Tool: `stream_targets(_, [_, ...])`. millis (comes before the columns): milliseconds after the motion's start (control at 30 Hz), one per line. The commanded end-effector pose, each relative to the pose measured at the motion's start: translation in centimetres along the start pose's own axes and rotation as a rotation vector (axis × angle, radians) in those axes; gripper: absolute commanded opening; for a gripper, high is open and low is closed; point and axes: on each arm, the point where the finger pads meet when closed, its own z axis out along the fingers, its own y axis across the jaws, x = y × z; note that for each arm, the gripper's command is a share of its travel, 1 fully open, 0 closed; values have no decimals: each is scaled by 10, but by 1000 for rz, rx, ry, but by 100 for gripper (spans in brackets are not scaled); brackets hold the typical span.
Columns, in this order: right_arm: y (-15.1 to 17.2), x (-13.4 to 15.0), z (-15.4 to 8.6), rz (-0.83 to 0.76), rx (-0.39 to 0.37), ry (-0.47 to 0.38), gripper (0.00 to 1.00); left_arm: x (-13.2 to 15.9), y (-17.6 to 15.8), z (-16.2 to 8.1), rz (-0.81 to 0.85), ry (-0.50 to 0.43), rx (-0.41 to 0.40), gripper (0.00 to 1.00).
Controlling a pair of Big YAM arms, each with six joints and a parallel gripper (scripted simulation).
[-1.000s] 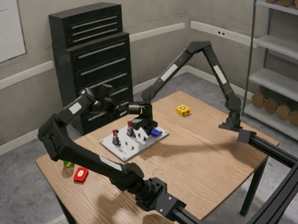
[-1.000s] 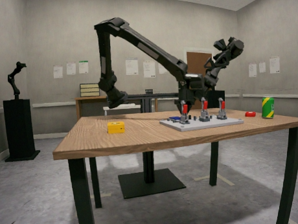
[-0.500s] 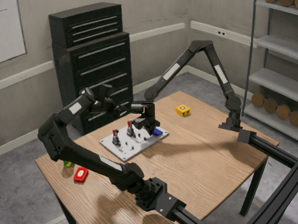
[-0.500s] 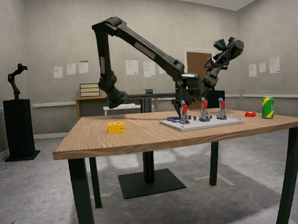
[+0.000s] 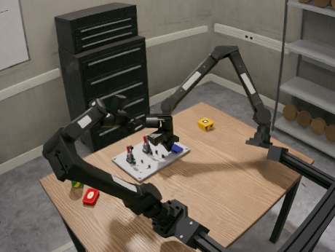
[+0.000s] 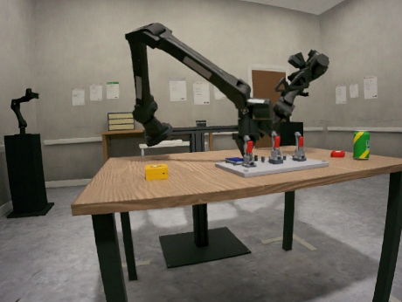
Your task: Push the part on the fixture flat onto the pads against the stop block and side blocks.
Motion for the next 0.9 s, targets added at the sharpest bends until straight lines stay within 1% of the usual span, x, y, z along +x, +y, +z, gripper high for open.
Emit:
stream_targets(0, [-3,-19,-6,9,8,2,0,-5,5,-3,-1,-8,-11,100])
stream_targets(67, [-3,-17,-4,12,5,3,0,-5,5,-3,-1,-8,-11,100])
stream_targets(100, [-10,-14,-11,26,14,-7,0,-5,5,-3,-1,-8,-11,100])
stream_targets(400, [-12,-16,-11,21,19,-12,0,-5,5,-3,-1,-8,-11,100])
stream_targets(433, [-17,-16,-23,30,35,-26,0,-5,5,-3,-1,-8,-11,100])
stream_targets(800, [-29,-19,-50,59,58,-56,0,-5,5,-3,-1,-8,-11,100])
stream_targets(867, [-29,-19,-50,59,58,-56,0,-5,5,-3,-1,-8,-11,100])
